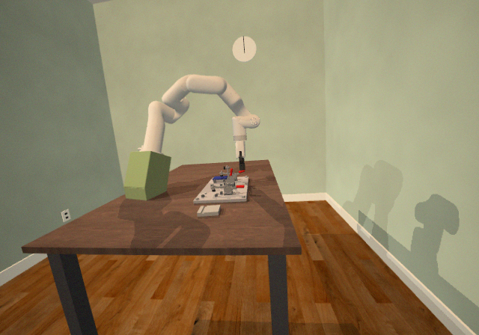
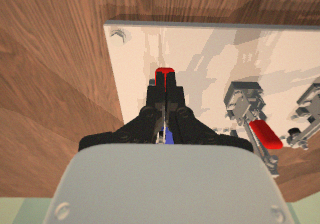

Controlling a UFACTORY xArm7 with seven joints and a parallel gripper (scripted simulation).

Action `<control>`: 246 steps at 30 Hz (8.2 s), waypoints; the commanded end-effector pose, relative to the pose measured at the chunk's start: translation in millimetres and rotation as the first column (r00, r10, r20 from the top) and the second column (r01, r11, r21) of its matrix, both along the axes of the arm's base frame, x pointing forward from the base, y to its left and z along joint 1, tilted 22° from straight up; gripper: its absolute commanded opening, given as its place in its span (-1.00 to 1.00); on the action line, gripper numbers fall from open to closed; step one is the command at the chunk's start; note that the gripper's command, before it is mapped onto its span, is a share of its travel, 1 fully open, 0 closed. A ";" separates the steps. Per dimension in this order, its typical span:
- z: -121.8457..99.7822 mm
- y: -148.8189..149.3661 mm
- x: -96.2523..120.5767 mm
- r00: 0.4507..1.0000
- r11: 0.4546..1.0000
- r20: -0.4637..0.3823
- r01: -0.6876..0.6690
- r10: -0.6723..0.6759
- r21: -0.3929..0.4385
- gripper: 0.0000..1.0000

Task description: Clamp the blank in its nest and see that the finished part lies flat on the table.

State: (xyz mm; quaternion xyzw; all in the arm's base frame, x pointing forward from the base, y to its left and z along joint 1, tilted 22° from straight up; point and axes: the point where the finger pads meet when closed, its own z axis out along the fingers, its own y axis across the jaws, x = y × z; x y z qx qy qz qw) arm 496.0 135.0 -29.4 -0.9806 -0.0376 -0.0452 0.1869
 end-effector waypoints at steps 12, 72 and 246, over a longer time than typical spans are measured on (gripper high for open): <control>-0.5 0.0 1.4 1.000 1.000 0.003 0.001 -0.001 0.000 -1.00; -6.1 2.2 1.9 1.000 1.000 0.003 0.001 -0.001 0.000 -1.00; 49.5 -19.9 -2.8 1.000 1.000 0.003 0.001 -0.001 0.000 1.00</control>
